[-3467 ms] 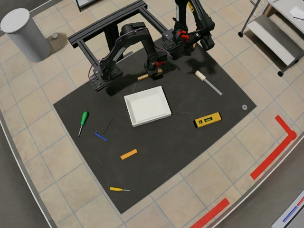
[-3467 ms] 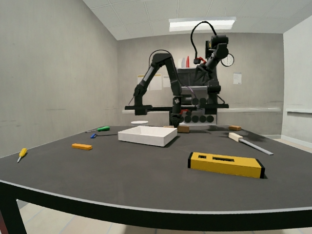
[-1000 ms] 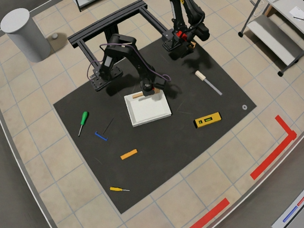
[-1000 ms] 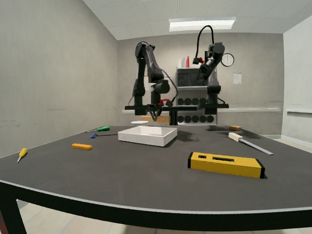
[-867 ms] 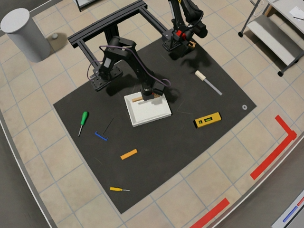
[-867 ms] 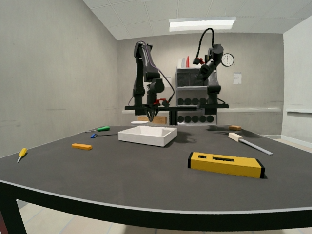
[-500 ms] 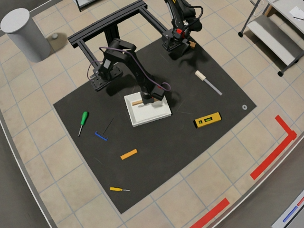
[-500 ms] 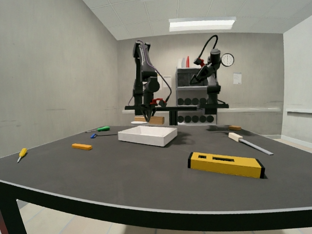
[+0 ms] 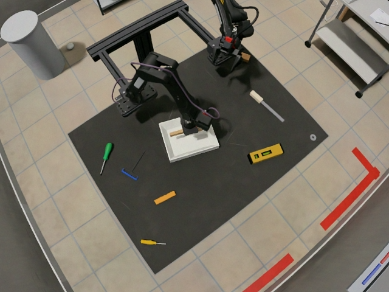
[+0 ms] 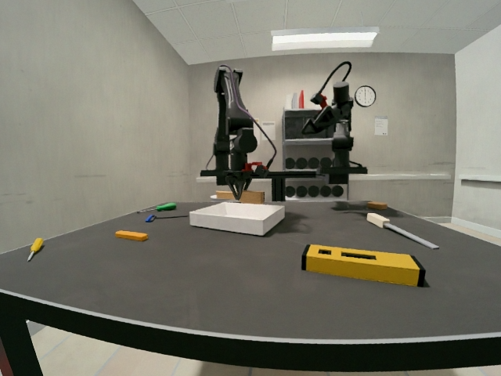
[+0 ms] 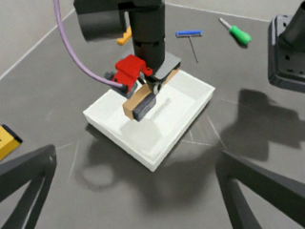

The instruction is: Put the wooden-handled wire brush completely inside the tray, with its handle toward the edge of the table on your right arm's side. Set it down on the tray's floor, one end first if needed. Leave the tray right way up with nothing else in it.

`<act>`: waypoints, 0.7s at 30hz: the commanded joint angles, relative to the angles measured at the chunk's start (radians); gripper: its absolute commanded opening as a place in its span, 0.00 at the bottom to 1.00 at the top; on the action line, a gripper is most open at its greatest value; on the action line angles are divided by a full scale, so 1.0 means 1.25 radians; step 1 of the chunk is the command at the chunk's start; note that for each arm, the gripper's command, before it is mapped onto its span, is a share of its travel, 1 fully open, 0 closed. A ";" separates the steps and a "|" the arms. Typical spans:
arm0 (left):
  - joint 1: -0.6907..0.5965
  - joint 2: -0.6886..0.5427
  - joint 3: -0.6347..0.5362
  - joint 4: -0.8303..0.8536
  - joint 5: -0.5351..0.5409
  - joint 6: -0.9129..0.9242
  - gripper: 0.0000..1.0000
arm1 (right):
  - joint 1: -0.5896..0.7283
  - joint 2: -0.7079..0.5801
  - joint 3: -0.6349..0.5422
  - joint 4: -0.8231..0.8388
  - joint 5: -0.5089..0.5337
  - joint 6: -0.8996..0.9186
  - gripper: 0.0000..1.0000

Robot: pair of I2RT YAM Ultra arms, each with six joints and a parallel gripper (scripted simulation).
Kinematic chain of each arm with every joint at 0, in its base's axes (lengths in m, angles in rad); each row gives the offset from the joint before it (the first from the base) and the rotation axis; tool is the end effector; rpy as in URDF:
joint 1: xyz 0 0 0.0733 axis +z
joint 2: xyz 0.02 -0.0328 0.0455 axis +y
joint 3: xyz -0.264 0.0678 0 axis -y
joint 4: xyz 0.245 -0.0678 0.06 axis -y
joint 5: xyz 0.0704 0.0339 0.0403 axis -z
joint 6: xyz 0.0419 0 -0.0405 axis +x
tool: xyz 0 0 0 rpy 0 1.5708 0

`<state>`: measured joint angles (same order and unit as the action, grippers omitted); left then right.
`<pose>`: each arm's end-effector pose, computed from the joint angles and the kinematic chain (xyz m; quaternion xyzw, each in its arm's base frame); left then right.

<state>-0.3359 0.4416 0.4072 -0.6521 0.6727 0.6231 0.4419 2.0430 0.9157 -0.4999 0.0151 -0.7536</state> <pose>0.0936 -0.0592 0.2176 0.5189 0.6918 -0.2374 0.4424 0.2645 0.1257 0.0463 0.5627 -0.8261 0.0031 0.0290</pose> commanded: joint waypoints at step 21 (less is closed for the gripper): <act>-0.012 -0.016 -0.005 0.015 -0.005 -0.018 1.00 | -0.018 0.192 0.012 0.212 -0.014 -0.020 0.18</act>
<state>-0.3367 0.4404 0.4061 -0.6460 0.6651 0.6075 0.4255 2.2795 0.9161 -0.2684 0.0143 -0.7708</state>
